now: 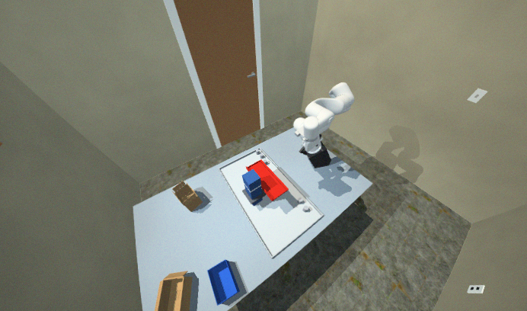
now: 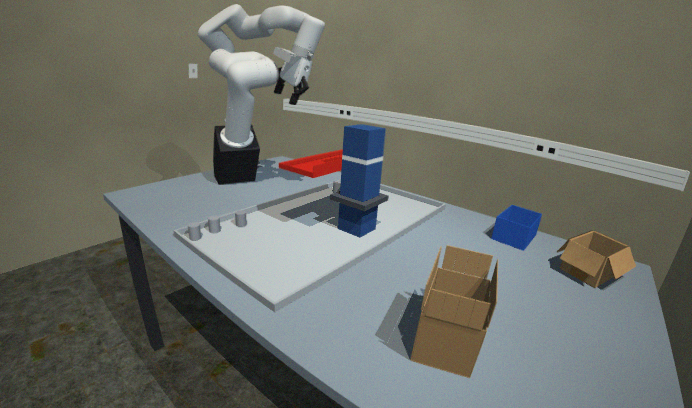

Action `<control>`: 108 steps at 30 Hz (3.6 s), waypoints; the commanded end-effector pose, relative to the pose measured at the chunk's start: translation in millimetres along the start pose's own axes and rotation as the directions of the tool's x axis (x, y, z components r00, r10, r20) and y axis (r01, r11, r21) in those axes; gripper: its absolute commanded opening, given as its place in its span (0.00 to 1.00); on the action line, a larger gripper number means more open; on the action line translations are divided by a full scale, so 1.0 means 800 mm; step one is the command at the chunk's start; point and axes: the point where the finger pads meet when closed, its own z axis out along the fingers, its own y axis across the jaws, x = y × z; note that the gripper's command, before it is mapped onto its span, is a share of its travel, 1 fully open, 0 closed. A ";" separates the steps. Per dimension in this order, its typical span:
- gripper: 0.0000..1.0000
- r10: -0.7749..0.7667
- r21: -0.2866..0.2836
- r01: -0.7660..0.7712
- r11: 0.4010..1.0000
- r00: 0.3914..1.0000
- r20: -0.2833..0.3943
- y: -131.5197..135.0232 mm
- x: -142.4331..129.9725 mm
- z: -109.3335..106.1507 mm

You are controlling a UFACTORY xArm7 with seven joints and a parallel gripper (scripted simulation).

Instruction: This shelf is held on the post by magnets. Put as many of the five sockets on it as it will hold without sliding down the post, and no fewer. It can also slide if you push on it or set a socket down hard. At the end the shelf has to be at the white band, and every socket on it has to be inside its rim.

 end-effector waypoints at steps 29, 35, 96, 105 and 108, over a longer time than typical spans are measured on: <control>1.00 0.079 0.202 -0.042 0.978 0.981 -0.178 0.051 0.046 -0.027; 1.00 0.079 0.202 -0.042 0.978 0.981 -0.178 0.051 0.046 -0.027; 1.00 0.084 0.244 -0.055 0.968 0.990 -0.111 0.046 0.054 -0.045; 1.00 0.084 0.250 -0.058 0.966 0.992 -0.094 0.043 0.053 -0.049; 1.00 0.084 0.250 -0.058 0.966 0.992 -0.094 0.043 0.053 -0.049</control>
